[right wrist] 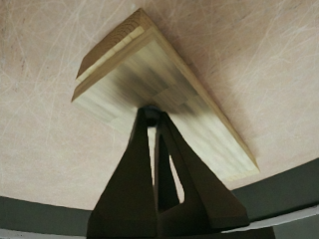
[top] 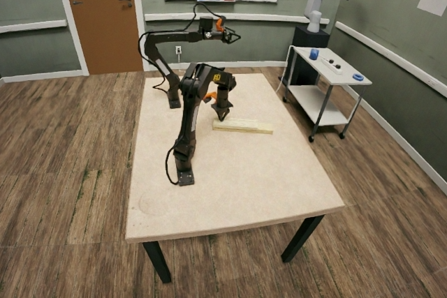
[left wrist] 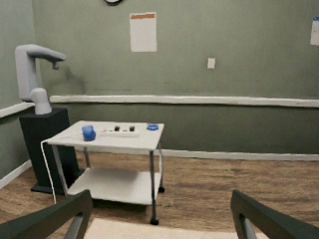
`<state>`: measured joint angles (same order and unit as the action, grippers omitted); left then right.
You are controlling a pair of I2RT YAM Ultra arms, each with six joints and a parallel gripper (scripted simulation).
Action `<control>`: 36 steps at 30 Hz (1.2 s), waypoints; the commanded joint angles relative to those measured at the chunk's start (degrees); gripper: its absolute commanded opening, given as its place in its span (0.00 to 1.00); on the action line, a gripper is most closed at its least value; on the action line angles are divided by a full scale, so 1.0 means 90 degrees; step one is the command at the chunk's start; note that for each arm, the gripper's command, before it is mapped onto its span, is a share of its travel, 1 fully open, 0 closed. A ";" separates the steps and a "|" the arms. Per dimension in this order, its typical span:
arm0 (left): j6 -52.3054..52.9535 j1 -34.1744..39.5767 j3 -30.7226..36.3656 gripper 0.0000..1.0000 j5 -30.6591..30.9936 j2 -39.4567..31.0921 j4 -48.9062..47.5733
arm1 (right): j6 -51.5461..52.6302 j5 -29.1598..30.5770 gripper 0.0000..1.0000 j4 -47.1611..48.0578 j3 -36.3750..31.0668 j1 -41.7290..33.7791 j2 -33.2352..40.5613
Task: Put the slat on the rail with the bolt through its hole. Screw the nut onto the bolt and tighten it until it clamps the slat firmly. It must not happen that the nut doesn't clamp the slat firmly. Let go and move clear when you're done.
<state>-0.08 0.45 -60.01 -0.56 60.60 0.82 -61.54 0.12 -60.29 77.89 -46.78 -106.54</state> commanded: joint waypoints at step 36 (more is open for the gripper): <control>0.0010 -0.0048 -0.0032 1.00 0.0059 -0.0083 -0.0120 | 0.4572 -0.0073 0.12 -0.0015 -0.0066 -0.0021 0.0043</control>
<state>-0.08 0.45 -60.01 -0.56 60.60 0.82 -25.28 0.36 -60.01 77.87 -46.76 -106.54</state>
